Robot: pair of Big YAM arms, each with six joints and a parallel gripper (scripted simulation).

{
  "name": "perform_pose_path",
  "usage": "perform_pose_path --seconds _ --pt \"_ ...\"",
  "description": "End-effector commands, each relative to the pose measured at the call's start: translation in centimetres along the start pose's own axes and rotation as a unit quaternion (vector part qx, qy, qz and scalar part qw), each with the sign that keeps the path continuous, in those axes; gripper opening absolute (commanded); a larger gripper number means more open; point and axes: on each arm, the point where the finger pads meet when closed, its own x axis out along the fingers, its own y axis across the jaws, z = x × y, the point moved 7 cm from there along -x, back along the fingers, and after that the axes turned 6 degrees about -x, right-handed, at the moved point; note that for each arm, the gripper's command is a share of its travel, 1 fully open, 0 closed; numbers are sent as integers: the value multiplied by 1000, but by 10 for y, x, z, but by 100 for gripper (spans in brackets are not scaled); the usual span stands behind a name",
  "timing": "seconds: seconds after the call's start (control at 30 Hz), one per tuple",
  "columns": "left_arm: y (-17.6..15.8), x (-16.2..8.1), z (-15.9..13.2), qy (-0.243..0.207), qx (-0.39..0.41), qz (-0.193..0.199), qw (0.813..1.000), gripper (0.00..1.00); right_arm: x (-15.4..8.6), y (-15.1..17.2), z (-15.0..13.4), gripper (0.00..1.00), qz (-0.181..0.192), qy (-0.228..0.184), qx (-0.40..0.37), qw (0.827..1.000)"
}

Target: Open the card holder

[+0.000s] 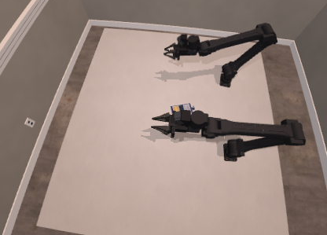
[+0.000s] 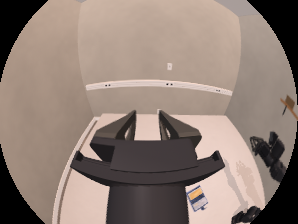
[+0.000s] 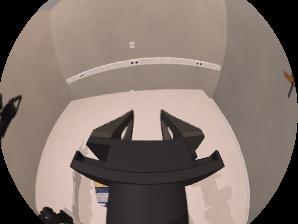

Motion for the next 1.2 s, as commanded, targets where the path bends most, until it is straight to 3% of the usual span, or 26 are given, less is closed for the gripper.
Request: perform_pose_path --seconds 0.0,0.03,0.07,0.27,0.43,0.6,0.63,0.67,0.73,0.83,0.87,0.93,1.0,1.17 --pt "-5 -2 0 1 -4 -4 1000 36 5 -22 61 43 -15 -45 -9 999" --pt "-5 -2 0 1 -4 -4 1000 36 5 -22 61 43 -15 -45 -9 999" --pt "-5 -2 0 1 -4 -4 1000 36 9 -42 84 43 -21 -46 -12 999" --pt "-5 -2 0 1 -4 -4 1000 36 -11 -96 120 43 -57 -88 -31 994" --pt "-5 -2 0 1 -4 -4 1000 36 -14 -136 151 43 -66 -85 -40 993" --pt "-5 -2 0 1 -4 -4 1000 36 -15 -139 155 43 -65 -89 -40 993" --pt "-5 -2 0 1 -4 -4 1000 36 -9 -132 130 43 -56 -67 -36 996" --pt "-5 -2 0 1 -4 -4 1000 36 -33 -137 174 43 -69 -121 -27 990" --pt "-5 -2 0 1 -4 -4 1000 36 -30 -141 174 43 -73 -120 -27 990" --pt "-5 -2 0 1 -4 -4 1000 36 -26 -140 152 43 -74 -104 -27 991" --pt "-7 -5 9 -10 -5 -6 1000 36 -27 -134 130 43 -69 -95 -37 992" --pt "-6 0 2 -1 -5 -5 1000 36 -27 -135 131 43 -72 -97 -39 992" --pt "-5 2 -2 3 -2 -4 1000 36 -23 -138 152 43 -74 -112 -39 990" --pt "-6 0 3 -3 -1 -5 1000 36 -30 -135 147 43 -70 -104 -35 991"
